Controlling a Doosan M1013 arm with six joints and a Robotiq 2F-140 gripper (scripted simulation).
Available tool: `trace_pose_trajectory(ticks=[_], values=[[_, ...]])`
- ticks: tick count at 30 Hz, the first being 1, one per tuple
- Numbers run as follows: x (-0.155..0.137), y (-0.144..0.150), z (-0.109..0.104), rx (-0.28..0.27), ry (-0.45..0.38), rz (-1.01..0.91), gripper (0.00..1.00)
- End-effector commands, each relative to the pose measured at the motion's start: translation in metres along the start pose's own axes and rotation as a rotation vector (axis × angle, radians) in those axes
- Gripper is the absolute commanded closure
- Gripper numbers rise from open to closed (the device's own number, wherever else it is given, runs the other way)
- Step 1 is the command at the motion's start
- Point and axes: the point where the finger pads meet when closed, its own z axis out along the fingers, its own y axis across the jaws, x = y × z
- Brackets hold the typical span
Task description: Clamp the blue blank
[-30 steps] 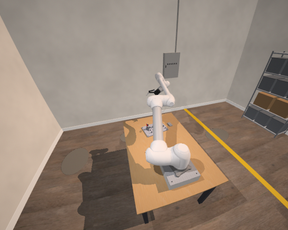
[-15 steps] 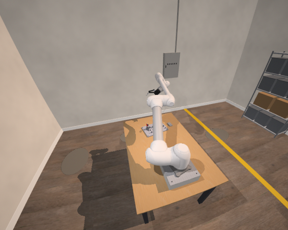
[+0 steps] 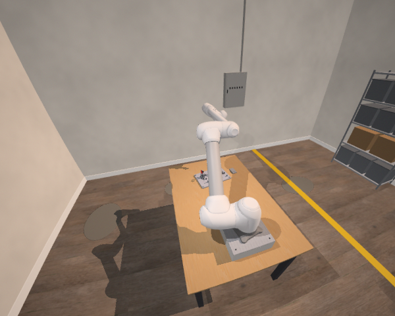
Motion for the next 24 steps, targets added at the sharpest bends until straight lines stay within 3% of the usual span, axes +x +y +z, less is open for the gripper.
trace_pose_trajectory(ticks=[1,3,4,6,7,9,10,12,13,15,16,18,19,21,22,23,24], values=[[-0.021,0.023,0.025,-0.089,0.1,-0.041,0.0],[-0.021,0.023,0.025,-0.089,0.1,-0.041,0.0],[-0.035,0.04,0.036,-0.15,0.136,-0.073,0.0],[-0.035,0.04,0.036,-0.15,0.136,-0.073,0.0],[-0.051,0.059,0.047,-0.214,0.168,-0.112,0.0],[-0.051,0.059,0.047,-0.214,0.168,-0.112,0.0],[-0.067,0.08,0.057,-0.279,0.198,-0.156,0.0],[-0.067,0.08,0.057,-0.279,0.198,-0.156,0.0],[-0.085,0.101,0.066,-0.345,0.223,-0.205,0.0],[-0.085,0.101,0.066,-0.345,0.223,-0.205,0.0],[-0.102,0.122,0.073,-0.408,0.244,-0.256,0.0],[-0.102,0.122,0.073,-0.408,0.244,-0.256,0.0],[-0.119,0.142,0.08,-0.468,0.26,-0.309,0.0],[-0.119,0.142,0.08,-0.468,0.26,-0.309,0.0],[-0.135,0.161,0.085,-0.524,0.273,-0.362,0.0],[-0.135,0.161,0.085,-0.524,0.273,-0.362,0.0],[-0.15,0.178,0.09,-0.574,0.283,-0.413,0.0]])
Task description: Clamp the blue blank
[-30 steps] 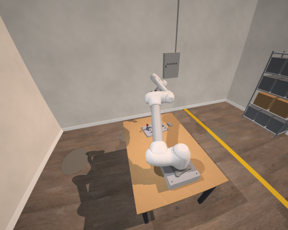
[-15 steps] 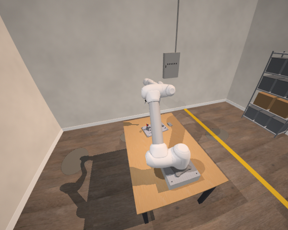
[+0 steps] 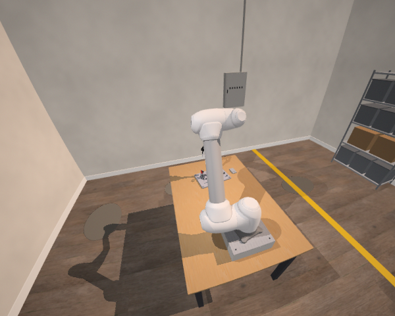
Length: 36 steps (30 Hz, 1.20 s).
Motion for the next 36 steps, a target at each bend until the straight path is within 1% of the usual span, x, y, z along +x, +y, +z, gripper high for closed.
trace_pose_trajectory(ticks=[1,2,3,4,6,8,11,14,15,36], values=[[-0.034,0.013,0.011,-0.076,0.037,-0.083,0.0],[-0.052,0.02,0.016,-0.115,0.049,-0.132,0.0],[-0.052,0.02,0.016,-0.115,0.049,-0.132,0.0],[-0.068,0.027,0.021,-0.148,0.059,-0.175,0.0],[-0.09,0.035,0.027,-0.194,0.072,-0.241,0.0],[-0.09,0.035,0.027,-0.194,0.072,-0.241,0.0],[-0.105,0.041,0.032,-0.223,0.08,-0.284,0.0],[-0.106,0.041,0.032,-0.225,0.08,-0.288,0.0],[-0.106,0.041,0.032,-0.225,0.08,-0.288,0.72],[-0.106,0.041,0.032,-0.225,0.08,-0.288,0.72]])
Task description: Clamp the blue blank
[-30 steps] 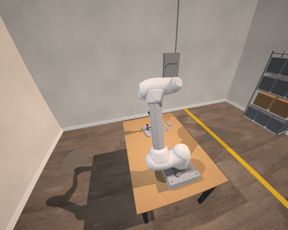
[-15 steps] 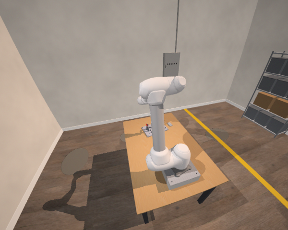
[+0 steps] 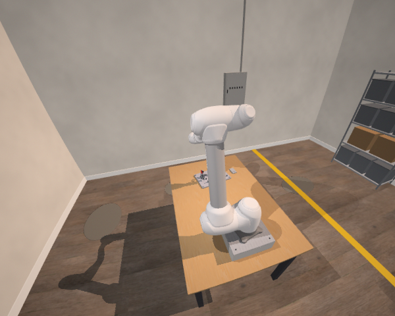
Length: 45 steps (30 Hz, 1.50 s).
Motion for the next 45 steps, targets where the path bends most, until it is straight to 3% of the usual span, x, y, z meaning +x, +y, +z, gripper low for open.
trace_pose_trajectory(ticks=[1,12,13,45], values=[[0.0,0.0,-0.0001,0.0,0.0,0.0,0.72],[0.0,0.0,-0.0001,0.0,0.0,0.0,0.72],[0.0,0.0,-0.0001,0.0,0.0,0.0,1.0],[0.0,0.0,-0.0001,0.0,0.0,0.0,1.0]])
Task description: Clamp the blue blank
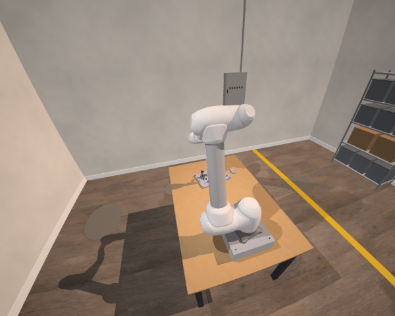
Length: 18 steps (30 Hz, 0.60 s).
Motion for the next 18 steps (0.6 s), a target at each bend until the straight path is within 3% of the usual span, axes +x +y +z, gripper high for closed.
trace_pose_trajectory(ticks=[1,12,18], values=[[0.0,0.0,0.0,0.0,0.0,0.0,1.0],[0.0,0.0,0.004,0.0,-0.001,0.0,1.0],[0.0,0.0,0.064,0.0,-0.001,0.0,1.0]])
